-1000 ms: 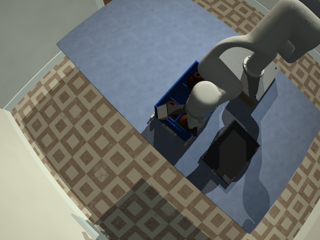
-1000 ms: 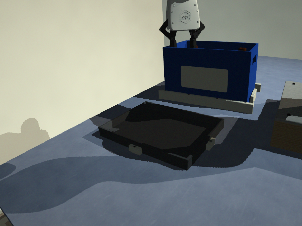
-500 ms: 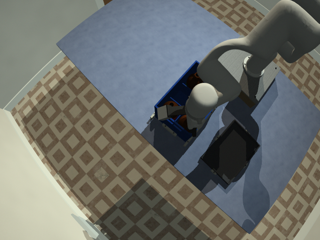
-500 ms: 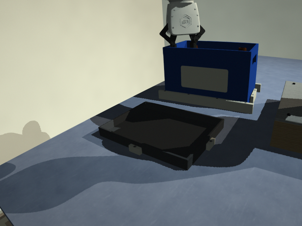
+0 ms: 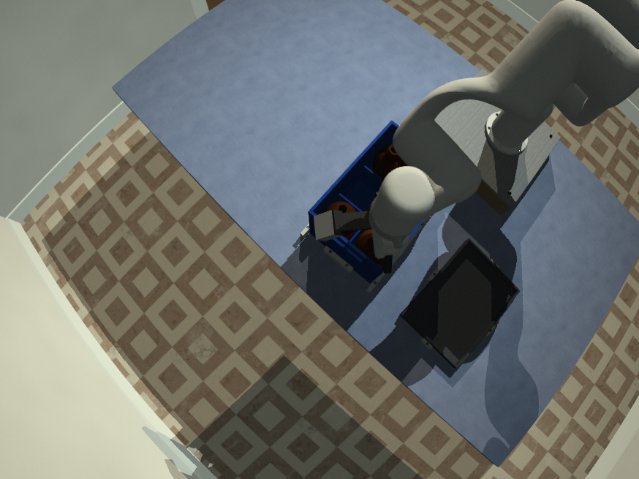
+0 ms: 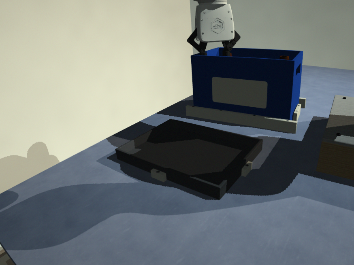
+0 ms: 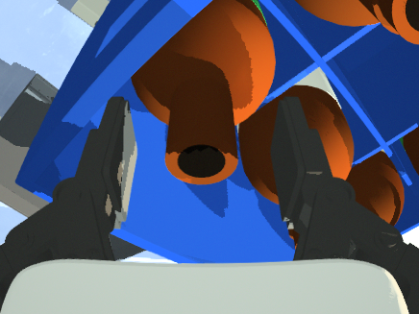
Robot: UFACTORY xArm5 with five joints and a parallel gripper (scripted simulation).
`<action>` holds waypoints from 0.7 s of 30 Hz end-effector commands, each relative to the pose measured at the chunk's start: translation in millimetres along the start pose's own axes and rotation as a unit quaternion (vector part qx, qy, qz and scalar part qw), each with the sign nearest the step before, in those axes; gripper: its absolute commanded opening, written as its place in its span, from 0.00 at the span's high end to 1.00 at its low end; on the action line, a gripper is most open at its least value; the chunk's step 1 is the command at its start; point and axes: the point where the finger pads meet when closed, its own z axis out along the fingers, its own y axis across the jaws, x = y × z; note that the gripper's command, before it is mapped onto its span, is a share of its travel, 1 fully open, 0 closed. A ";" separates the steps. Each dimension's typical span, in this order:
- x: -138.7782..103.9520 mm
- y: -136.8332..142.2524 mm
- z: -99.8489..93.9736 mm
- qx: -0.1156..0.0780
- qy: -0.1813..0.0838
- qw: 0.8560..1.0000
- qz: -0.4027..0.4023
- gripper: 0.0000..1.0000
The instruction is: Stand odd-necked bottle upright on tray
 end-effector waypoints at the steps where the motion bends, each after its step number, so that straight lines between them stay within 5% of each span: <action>1: 1.1 -0.7 -1.5 0.001 0.002 1.000 0.000 0.35; 7: 1.1 -0.7 -1.5 0.001 0.002 1.000 0.000 0.35; 8: 1.1 -0.7 -1.5 0.001 0.002 1.000 0.000 1.00; 21: 1.1 -0.7 -1.5 0.001 0.002 1.000 0.000 1.00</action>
